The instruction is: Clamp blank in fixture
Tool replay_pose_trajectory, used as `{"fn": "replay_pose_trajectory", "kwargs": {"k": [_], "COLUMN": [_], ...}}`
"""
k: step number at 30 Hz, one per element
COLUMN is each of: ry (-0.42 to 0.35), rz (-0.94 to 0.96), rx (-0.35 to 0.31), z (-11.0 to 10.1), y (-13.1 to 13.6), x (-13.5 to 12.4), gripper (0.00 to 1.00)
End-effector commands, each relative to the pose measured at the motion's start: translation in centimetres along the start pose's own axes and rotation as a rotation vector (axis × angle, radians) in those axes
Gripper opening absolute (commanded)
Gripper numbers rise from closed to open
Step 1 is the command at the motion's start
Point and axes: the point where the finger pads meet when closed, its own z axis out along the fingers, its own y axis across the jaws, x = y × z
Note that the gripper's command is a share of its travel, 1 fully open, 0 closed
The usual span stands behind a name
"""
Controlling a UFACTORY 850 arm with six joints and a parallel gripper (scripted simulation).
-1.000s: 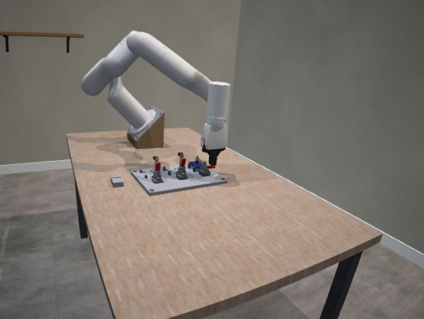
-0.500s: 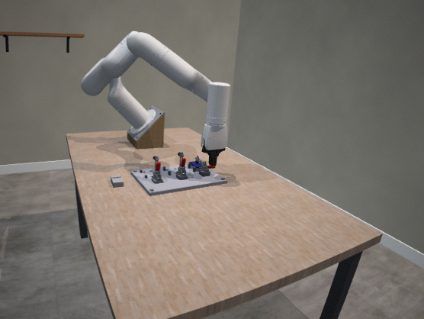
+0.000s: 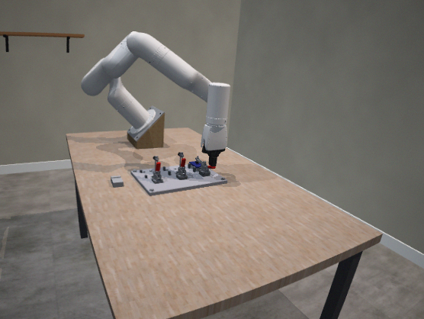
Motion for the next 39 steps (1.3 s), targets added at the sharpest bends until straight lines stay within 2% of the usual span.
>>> {"fn": "replay_pose_trajectory", "kwargs": {"k": [1, 39], "ry": [0.002, 0.002], "rz": [0.001, 0.001], "rx": [0.0, 0.0], "z": [-0.1, 0.3], "y": [0.0, 0.0], "x": [0.06, 0.06], "gripper": [0.0, 0.0]}}
